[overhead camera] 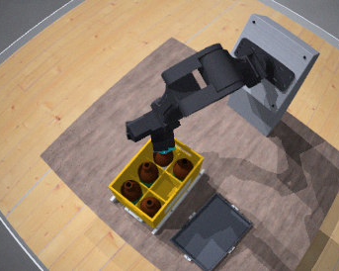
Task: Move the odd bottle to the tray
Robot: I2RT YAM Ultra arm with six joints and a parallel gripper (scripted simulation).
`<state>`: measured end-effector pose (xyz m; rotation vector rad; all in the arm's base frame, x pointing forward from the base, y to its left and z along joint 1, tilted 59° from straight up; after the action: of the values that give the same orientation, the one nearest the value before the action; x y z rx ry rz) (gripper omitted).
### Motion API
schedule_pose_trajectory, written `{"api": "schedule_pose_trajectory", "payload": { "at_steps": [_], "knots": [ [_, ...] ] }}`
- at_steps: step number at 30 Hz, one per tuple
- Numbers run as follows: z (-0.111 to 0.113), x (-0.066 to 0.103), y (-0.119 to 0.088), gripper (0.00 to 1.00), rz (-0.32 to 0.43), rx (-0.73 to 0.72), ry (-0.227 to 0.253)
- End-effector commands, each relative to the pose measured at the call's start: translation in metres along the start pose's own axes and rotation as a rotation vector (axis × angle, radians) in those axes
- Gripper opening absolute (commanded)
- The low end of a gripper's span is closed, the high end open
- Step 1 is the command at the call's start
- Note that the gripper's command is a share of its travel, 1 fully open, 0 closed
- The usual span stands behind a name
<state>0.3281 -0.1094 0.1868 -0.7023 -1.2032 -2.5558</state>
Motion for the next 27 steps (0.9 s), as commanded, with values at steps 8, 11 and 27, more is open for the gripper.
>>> {"api": "schedule_pose_trajectory", "payload": {
  "at_steps": [8,11,27],
  "knots": [
    [0.0023,0.0073,0.0082,0.61,-0.036,0.004,0.006],
    [0.0023,0.0073,0.0082,0.61,-0.036,0.004,0.006],
    [0.0023,0.0073,0.0082,0.61,-0.036,0.004,0.006]
  ]
}}
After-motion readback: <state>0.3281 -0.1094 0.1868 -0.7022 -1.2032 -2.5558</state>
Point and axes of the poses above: the point where the finger pads meet when closed, its own x axis back along the fingers, its own z axis across the jaws, y = z × x, the point moved 6 cm from there along x, back along the fingers, and after that the axes turned 2 degrees about -x, right-handed, at the moved point
